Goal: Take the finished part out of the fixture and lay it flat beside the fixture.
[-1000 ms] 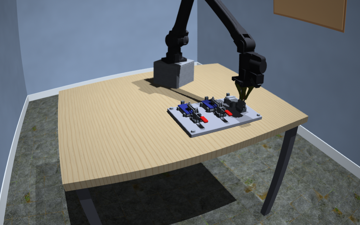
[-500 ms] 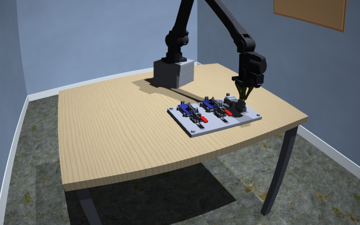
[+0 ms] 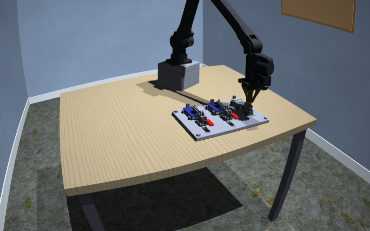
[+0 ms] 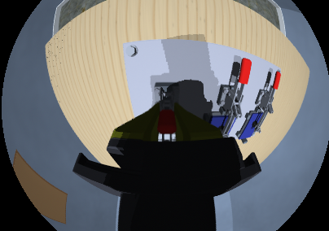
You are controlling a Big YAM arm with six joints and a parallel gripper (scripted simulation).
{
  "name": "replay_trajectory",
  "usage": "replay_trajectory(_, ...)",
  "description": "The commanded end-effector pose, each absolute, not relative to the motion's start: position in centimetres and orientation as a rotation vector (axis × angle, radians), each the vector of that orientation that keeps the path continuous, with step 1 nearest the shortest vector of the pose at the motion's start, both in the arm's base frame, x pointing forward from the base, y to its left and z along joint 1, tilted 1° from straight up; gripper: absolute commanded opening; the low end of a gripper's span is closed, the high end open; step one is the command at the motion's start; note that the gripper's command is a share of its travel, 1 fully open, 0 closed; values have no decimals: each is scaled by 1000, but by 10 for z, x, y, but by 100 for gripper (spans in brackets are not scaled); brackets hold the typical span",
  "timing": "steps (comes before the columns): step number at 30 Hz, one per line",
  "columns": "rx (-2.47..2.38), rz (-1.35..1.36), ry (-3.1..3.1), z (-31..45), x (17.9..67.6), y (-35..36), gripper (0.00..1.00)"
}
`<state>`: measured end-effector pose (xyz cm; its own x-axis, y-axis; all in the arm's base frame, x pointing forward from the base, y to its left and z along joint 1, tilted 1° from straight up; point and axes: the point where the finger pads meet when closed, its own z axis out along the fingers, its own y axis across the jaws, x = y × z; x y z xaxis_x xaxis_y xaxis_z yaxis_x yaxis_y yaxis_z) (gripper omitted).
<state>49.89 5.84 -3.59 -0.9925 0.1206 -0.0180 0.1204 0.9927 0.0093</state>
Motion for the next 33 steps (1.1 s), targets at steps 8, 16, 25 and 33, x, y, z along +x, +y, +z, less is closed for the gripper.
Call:
replay_trajectory(8, 127, 24, 3166, -8, 471, 73, 0)
replay_trajectory(16, 128, 24, 3166, -7, 471, 73, 45)
replay_trajectory(25, 154, 27, 3136, -15, 493, 67, 45)
replay_trajectory(33, 172, 25, 3115, -17, 504, 62, 45)
